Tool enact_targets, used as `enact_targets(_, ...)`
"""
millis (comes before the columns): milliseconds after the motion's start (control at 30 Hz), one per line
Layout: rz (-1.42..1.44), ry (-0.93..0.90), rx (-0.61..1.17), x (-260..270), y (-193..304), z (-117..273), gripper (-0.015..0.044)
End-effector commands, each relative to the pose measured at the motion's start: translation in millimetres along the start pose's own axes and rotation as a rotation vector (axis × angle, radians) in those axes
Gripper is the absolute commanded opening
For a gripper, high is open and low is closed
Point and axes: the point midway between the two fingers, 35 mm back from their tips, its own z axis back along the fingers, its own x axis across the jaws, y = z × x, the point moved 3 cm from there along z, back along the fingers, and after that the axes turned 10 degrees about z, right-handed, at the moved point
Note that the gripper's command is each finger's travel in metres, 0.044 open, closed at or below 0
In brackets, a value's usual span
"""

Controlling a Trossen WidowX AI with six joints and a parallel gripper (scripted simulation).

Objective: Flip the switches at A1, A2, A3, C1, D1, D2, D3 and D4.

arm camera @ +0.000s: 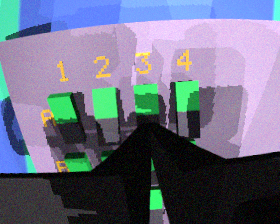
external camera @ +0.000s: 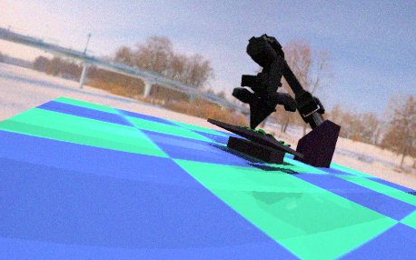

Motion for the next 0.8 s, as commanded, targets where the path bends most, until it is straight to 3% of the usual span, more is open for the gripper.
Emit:
enact_targets(0, 0.005, 0.002, 0.002, 0.1, 0.9, -1.4, 0.0)
enact_targets(767, 0.005, 0.002, 0.002, 0.1, 1.0, -4.5, 0.0)
